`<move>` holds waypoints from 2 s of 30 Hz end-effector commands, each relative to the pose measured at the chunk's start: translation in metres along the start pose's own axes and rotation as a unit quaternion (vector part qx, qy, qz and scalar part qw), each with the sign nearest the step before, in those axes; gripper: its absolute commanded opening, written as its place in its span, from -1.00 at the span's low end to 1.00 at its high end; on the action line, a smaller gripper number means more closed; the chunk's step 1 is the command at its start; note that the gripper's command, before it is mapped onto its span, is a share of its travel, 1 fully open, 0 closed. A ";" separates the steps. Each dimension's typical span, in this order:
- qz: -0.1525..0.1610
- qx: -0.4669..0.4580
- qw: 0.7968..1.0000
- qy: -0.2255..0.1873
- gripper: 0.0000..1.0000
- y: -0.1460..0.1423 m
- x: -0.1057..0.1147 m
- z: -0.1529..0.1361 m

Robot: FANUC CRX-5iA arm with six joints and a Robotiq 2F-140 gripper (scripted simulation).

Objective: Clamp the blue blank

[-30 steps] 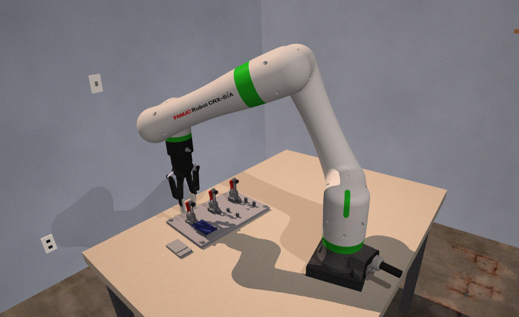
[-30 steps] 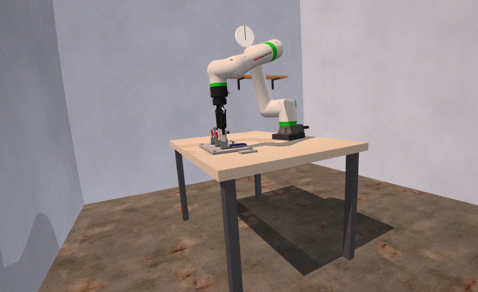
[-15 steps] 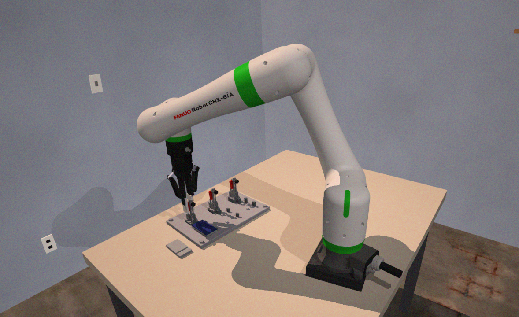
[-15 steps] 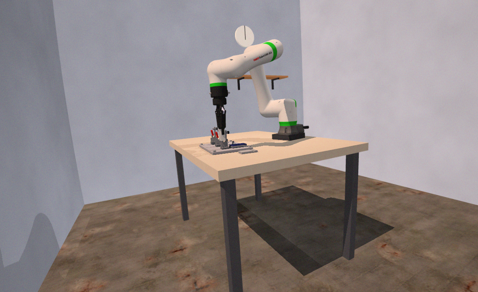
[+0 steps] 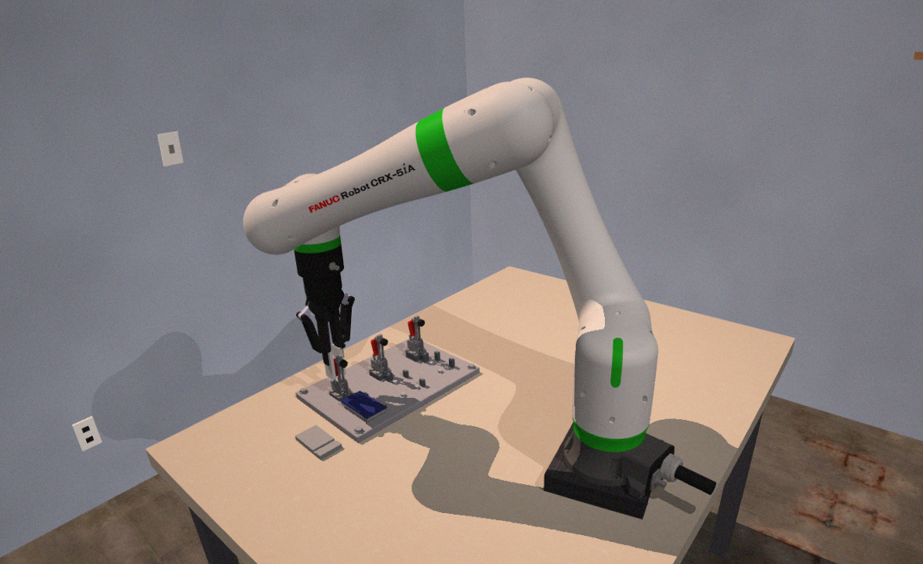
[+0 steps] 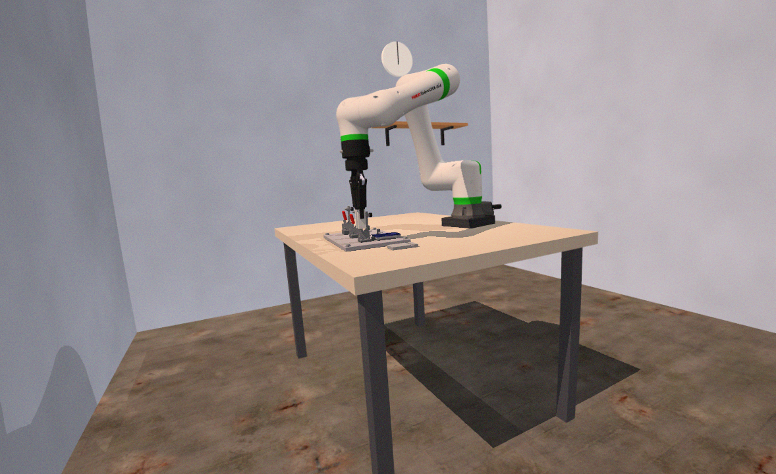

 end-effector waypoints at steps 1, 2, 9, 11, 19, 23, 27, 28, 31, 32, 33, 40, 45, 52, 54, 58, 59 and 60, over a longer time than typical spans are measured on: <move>0.000 0.000 1.000 0.000 -1.00 0.000 0.000 0.000; 0.000 0.000 1.000 0.000 -1.00 0.000 0.000 0.000; 0.000 0.000 1.000 0.000 -1.00 0.000 0.000 0.000; 0.000 0.000 1.000 0.000 -1.00 0.000 0.000 0.000; 0.000 0.000 1.000 0.000 -1.00 0.000 0.000 0.000; 0.000 0.000 1.000 0.000 -1.00 0.000 0.000 0.001; 0.000 0.000 1.000 0.000 -1.00 0.000 0.000 0.001; 0.000 0.000 1.000 0.000 -1.00 0.000 0.000 0.001; 0.000 0.000 1.000 0.000 -1.00 0.000 0.000 0.002; 0.000 0.000 1.000 0.000 -1.00 0.000 0.000 0.002; 0.000 0.000 1.000 0.000 -1.00 0.000 0.000 0.002; 0.000 0.000 1.000 0.000 -1.00 -0.001 0.000 0.004; 0.000 0.000 1.000 0.000 -1.00 -0.001 0.000 0.006; 0.000 0.000 1.000 0.000 -1.00 -0.002 0.000 0.009; 0.000 0.000 1.000 0.000 -1.00 -0.002 0.000 0.010; 0.000 0.000 1.000 0.000 -1.00 -0.003 -0.001 0.012; 0.000 0.000 1.000 0.000 -1.00 -0.003 -0.001 0.013; 0.000 0.000 1.000 0.000 -1.00 -0.003 -0.001 0.014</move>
Point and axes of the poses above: the point where the finger pads meet when closed, its own x axis back along the fingers, its own y axis across the jaws, z = x × y, the point moved 8 cm from there along x, back along the fingers, and after that the axes turned 12 degrees about -x, right-handed, at the moved point
